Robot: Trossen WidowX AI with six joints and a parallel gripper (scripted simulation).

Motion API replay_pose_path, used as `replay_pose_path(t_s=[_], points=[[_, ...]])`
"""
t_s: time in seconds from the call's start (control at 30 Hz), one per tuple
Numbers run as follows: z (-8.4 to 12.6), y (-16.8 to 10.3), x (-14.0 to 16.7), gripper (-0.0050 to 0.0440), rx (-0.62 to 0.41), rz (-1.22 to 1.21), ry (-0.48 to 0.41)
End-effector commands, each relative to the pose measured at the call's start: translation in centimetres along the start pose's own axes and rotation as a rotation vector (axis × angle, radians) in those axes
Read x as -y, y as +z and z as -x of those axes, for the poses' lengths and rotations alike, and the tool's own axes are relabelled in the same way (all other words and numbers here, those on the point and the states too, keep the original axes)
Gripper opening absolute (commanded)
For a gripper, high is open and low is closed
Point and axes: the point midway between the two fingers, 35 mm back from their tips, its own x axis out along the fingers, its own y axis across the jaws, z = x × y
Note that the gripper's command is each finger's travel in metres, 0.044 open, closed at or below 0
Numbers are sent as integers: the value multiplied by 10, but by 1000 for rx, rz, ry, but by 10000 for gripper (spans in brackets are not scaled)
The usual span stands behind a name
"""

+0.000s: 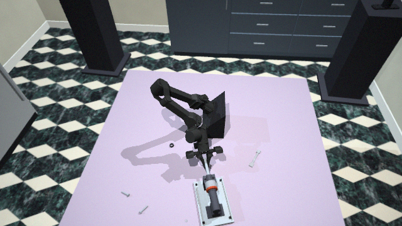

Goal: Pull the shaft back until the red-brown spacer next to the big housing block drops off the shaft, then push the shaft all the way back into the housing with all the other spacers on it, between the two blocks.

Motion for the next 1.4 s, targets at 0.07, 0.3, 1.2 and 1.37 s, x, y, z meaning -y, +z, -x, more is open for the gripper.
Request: replay_pose_path(t_s=[0.07,0.3,1.2,1.37], points=[[3,-3,-4,-50,-16,-3,8],[4,-3,-4,-50,-16,-3,8],[5,-1,-4,-50,-16,-3,8],[6,-1,-4,-50,-16,-3,8]])
